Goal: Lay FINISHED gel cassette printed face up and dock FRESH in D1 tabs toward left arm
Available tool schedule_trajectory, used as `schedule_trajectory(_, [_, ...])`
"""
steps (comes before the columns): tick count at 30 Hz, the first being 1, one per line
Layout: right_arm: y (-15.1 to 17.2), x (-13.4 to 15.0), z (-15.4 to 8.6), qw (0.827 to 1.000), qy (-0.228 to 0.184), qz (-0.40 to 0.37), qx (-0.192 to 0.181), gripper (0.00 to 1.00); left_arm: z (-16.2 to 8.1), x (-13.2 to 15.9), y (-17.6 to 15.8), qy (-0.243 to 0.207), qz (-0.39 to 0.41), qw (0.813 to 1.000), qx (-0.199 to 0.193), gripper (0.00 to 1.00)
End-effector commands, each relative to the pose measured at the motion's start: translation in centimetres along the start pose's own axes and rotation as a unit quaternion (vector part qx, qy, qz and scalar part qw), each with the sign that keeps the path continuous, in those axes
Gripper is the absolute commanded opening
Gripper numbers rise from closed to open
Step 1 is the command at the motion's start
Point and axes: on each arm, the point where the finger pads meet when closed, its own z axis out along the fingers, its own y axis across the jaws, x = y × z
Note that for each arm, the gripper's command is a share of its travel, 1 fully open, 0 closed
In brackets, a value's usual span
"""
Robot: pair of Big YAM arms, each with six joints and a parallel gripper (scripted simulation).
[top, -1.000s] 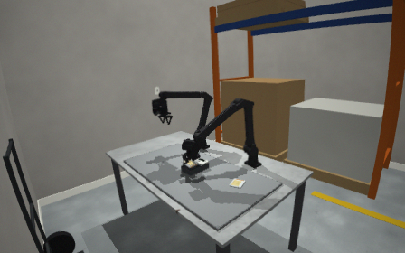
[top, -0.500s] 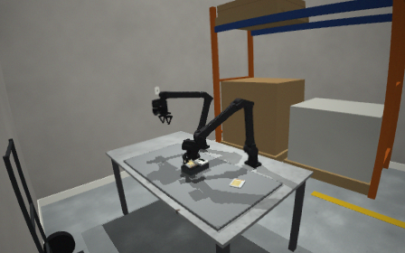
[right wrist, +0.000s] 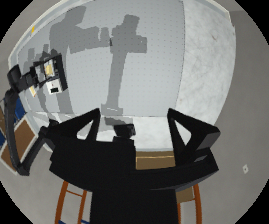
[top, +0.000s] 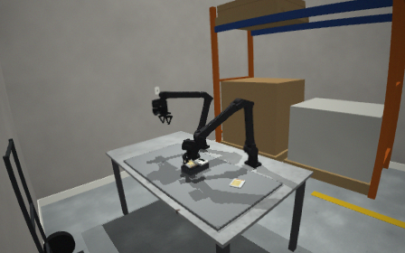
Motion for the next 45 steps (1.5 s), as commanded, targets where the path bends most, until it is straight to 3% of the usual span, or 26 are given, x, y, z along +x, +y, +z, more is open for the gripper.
schedule_trajectory(1, [-0.19,-1.05,-1.81,1.0,-0.009,-0.004,0.001,1.0,-0.83,-2.31,1.64,-0.009,0.016,1.0,-0.016,0.0])
schedule_trajectory(45, [-0.19,-1.05,-1.81,1.0,-0.009,-0.004,0.001,1.0,-1.27,-2.86,2.03,-0.012,0.02,1.0,-0.021,0.0])
